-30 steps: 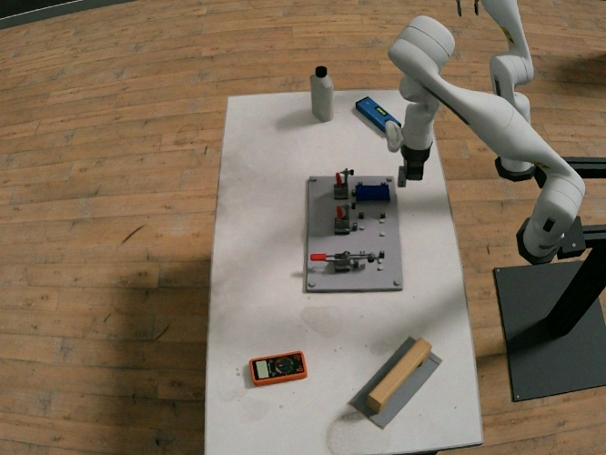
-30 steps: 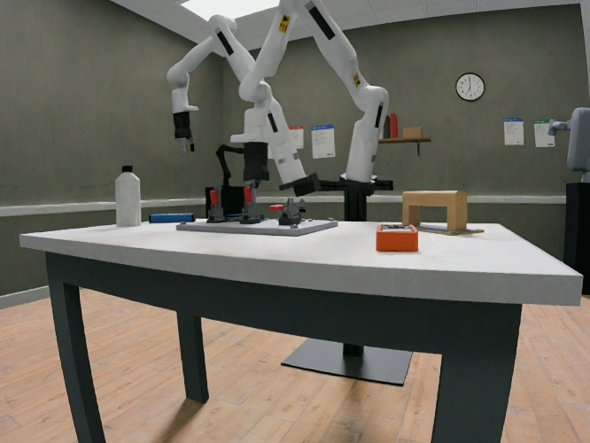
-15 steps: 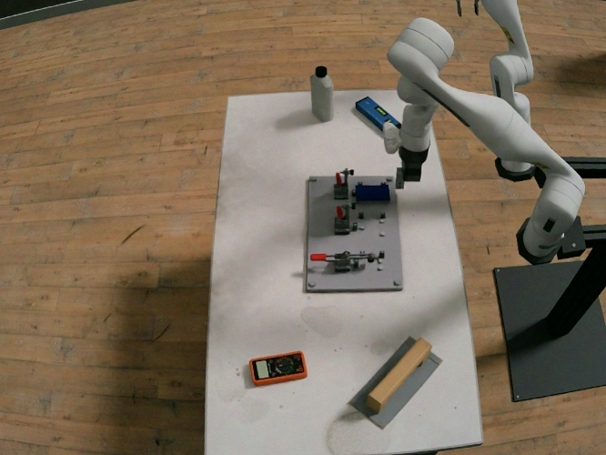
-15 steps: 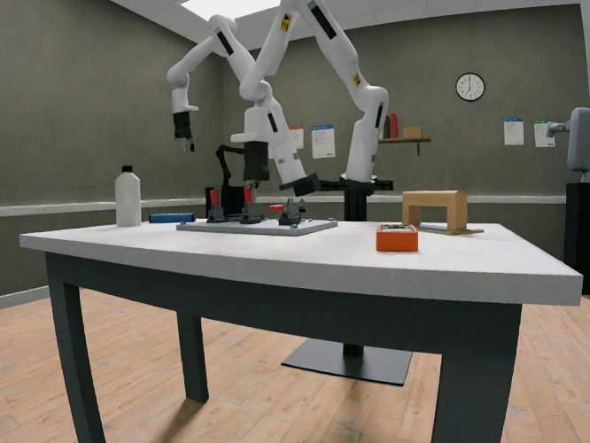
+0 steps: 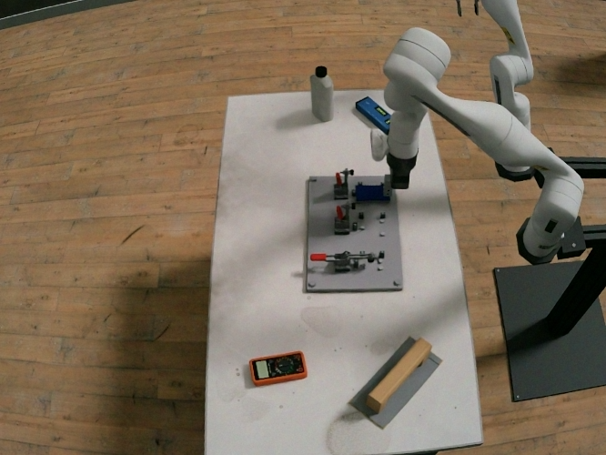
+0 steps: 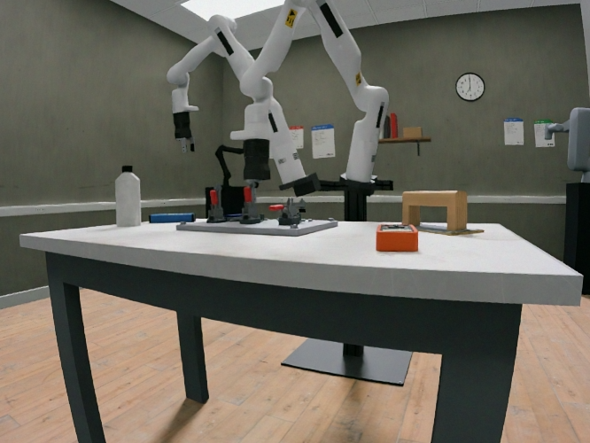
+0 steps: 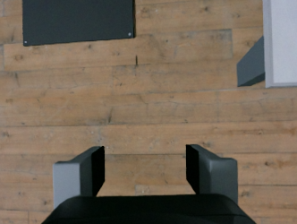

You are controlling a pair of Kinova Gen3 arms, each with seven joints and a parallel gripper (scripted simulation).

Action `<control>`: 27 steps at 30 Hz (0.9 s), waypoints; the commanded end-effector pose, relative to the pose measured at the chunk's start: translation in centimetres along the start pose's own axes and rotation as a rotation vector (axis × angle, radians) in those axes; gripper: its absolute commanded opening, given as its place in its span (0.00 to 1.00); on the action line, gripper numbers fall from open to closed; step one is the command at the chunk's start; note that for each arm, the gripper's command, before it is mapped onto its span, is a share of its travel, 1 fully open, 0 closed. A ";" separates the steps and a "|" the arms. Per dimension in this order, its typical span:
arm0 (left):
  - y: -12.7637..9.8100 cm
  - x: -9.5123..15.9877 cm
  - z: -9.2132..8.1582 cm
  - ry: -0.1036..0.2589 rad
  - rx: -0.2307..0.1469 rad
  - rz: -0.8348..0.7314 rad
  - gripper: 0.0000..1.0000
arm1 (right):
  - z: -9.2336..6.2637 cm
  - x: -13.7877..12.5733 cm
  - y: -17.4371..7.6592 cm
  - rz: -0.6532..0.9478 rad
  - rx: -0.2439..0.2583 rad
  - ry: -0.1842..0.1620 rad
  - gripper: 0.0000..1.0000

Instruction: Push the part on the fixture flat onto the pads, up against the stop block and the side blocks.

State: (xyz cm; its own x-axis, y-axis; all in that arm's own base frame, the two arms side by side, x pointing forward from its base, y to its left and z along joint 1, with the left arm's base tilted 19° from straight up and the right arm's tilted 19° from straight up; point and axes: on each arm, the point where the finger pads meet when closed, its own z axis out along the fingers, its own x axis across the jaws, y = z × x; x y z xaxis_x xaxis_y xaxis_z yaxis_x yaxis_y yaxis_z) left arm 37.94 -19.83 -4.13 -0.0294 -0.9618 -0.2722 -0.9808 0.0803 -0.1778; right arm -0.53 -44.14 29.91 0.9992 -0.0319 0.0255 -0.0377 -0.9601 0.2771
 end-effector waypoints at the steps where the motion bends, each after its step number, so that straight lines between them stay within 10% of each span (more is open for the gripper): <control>1: -1.7 -1.1 -0.3 -0.002 -0.002 -0.003 0.00 | -0.1 0.0 0.0 0.000 -0.002 0.000 1.00; 27: -3.5 -2.6 0.0 -0.003 -0.007 -0.017 0.00 | -0.1 0.0 0.0 0.000 -0.002 0.000 1.00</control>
State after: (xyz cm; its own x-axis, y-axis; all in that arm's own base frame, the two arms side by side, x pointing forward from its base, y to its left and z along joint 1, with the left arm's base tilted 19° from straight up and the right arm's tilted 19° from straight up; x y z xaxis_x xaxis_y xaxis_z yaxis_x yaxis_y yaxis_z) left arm 41.29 -17.56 -3.01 -0.0174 -0.9621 -0.2721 -0.9823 0.0673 -0.1751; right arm -0.53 -44.14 29.91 0.9992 -0.0319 0.0255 -0.0377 -0.9601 0.2771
